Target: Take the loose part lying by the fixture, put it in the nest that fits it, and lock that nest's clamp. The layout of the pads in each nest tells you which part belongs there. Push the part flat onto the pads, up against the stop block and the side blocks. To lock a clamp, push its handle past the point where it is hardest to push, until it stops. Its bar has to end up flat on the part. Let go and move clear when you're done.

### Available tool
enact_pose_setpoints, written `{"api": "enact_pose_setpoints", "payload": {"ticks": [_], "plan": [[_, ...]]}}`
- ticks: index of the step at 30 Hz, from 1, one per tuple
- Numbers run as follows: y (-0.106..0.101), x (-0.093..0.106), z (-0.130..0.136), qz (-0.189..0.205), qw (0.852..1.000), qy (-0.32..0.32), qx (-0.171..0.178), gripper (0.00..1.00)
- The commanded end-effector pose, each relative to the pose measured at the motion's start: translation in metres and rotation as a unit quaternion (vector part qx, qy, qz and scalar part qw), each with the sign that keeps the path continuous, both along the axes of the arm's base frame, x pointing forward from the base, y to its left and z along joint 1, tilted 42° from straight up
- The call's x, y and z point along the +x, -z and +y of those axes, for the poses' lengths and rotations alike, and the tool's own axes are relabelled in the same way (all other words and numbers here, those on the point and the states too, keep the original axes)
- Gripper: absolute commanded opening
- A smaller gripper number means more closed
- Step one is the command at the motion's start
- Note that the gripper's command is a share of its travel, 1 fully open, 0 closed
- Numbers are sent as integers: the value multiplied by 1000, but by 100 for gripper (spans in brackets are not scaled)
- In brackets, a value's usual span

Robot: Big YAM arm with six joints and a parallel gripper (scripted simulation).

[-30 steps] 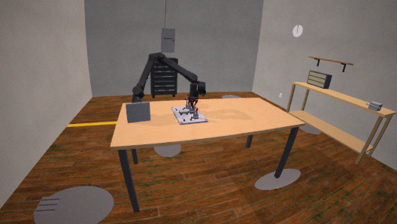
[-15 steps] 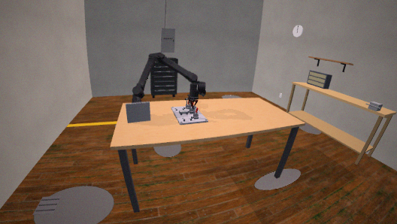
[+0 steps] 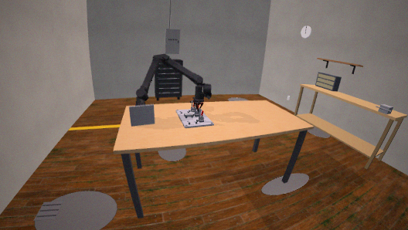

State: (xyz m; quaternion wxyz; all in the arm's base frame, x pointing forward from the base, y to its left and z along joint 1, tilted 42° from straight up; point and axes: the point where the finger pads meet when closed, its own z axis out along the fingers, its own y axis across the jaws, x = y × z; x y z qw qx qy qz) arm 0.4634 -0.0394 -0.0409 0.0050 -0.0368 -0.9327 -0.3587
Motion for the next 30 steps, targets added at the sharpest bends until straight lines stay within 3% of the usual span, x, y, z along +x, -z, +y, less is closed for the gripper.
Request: {"api": "enact_pose_setpoints", "payload": {"ticks": [1, 30], "plan": [[-12, 16, -3, -13, 1000, 2, -3, 45], [-10, 13, -2, -11, 1000, 2, -3, 45]]}}
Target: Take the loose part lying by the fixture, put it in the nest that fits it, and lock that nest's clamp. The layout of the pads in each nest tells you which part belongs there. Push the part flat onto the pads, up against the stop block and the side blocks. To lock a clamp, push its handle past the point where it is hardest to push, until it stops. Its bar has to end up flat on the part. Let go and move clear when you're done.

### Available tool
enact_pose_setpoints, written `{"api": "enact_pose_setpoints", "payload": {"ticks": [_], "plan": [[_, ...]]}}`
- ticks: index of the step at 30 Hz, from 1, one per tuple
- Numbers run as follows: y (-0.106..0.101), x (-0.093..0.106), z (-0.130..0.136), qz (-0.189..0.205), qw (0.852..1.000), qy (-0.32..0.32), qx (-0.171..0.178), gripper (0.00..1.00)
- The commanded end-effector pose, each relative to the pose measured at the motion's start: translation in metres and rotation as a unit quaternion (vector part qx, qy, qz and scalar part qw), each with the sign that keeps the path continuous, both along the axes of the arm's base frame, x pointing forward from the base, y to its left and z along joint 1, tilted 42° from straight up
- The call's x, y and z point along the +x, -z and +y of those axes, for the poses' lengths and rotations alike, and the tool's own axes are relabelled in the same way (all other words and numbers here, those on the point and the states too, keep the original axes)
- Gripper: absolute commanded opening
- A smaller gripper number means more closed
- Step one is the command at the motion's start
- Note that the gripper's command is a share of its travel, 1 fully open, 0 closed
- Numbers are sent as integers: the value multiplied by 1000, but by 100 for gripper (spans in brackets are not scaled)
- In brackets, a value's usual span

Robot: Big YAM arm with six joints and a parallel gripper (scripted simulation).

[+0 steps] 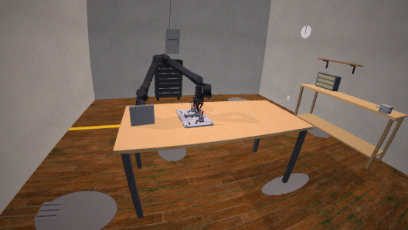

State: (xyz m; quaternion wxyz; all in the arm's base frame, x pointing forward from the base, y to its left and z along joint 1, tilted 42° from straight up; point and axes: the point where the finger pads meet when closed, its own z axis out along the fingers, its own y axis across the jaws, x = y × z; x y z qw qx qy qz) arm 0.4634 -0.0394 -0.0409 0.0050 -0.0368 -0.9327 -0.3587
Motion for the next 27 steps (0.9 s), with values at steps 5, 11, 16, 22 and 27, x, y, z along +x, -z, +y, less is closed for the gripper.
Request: {"api": "enact_pose_setpoints", "payload": {"ticks": [5, 11, 16, 22, 27], "plan": [[-3, 4, 1, -6, 1000, 2, -1, 45], [0, 1, 2, -5, 1000, 2, 0, 45], [1, 0, 2, -4, 1000, 2, 0, 45], [1, 0, 2, -4, 1000, 2, 0, 45], [1, 0, 2, -4, 1000, 2, 0, 45]]}}
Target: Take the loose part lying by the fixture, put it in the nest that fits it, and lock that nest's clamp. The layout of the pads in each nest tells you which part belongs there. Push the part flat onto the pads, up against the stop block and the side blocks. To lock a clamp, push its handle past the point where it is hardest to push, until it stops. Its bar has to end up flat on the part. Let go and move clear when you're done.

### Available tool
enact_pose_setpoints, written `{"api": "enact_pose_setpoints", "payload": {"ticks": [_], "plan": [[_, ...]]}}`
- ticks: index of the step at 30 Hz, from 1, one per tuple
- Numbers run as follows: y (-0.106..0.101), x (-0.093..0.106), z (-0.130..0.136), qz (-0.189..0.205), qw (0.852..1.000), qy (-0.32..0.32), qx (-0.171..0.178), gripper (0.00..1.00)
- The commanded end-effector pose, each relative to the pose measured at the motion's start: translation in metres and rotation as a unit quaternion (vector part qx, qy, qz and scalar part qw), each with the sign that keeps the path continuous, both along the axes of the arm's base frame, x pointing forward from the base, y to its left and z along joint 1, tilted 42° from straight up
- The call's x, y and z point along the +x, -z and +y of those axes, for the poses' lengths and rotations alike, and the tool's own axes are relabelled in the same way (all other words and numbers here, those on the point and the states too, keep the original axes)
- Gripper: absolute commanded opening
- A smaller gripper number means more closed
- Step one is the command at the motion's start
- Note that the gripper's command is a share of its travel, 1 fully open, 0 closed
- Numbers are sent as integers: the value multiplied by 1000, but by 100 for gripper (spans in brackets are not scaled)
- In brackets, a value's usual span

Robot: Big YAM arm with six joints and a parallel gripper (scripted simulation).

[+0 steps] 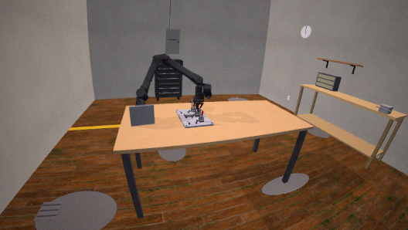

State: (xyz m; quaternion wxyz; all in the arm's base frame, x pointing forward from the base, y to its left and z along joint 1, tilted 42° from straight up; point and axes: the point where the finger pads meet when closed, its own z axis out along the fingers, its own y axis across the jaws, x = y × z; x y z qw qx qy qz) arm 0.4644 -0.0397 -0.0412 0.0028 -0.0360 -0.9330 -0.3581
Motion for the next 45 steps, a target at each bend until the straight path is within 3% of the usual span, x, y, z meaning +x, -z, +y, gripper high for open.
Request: {"api": "enact_pose_setpoints", "payload": {"ticks": [1, 21, 22, 45], "plan": [[1, -1, 2, -1, 1000, 2, 1, 45], [1, -1, 2, -1, 1000, 2, 1, 45], [1, -1, 2, -1, 1000, 2, 1, 0], [3, -3, 0, 2, 1000, 4, 0, 0]]}}
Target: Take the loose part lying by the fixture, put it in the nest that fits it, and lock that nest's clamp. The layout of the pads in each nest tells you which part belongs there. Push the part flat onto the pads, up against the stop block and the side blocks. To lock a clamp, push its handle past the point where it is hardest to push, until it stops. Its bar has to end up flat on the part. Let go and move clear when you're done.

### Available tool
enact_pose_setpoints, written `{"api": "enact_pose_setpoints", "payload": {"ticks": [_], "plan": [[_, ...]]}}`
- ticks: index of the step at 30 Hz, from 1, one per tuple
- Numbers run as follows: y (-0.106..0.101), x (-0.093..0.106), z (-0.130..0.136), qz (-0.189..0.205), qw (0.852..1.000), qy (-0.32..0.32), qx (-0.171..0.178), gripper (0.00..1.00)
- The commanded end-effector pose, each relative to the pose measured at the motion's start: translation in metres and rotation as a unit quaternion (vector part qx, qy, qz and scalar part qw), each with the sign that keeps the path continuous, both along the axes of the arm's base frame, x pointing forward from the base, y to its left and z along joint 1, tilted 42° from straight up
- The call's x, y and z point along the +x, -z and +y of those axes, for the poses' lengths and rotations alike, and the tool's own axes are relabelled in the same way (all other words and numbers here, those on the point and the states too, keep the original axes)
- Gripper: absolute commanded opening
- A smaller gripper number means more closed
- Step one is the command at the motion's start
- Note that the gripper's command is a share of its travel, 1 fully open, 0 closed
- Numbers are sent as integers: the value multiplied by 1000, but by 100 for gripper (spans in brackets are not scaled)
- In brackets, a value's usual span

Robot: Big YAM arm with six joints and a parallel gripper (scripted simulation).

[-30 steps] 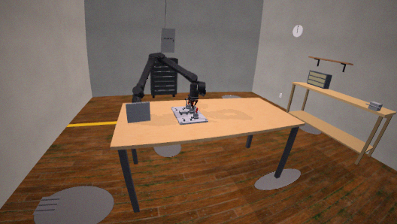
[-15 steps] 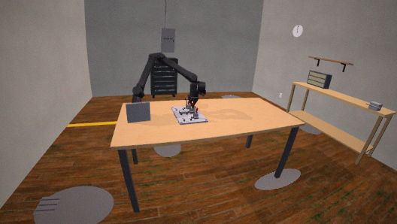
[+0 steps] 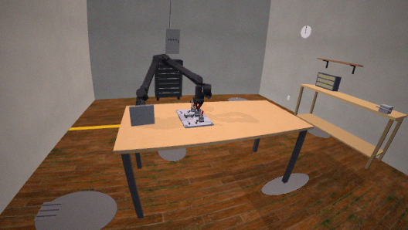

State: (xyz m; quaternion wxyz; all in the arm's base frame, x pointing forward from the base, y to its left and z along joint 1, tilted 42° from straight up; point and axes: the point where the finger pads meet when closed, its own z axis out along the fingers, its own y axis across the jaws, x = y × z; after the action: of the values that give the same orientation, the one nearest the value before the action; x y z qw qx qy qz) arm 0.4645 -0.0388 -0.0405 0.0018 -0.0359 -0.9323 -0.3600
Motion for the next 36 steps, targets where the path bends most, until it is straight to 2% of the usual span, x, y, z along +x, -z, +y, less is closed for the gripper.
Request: {"api": "enact_pose_setpoints", "payload": {"ticks": [1, 26, 32, 36], "plan": [[3, -3, -1, 3, 1000, 3, -3, 0], [8, -4, 1, 12, 1000, 3, 0, 0], [0, 15, -2, -3, 1000, 1, -5, 0], [-1, 17, 0, -1, 1000, -1, -4, 0]]}}
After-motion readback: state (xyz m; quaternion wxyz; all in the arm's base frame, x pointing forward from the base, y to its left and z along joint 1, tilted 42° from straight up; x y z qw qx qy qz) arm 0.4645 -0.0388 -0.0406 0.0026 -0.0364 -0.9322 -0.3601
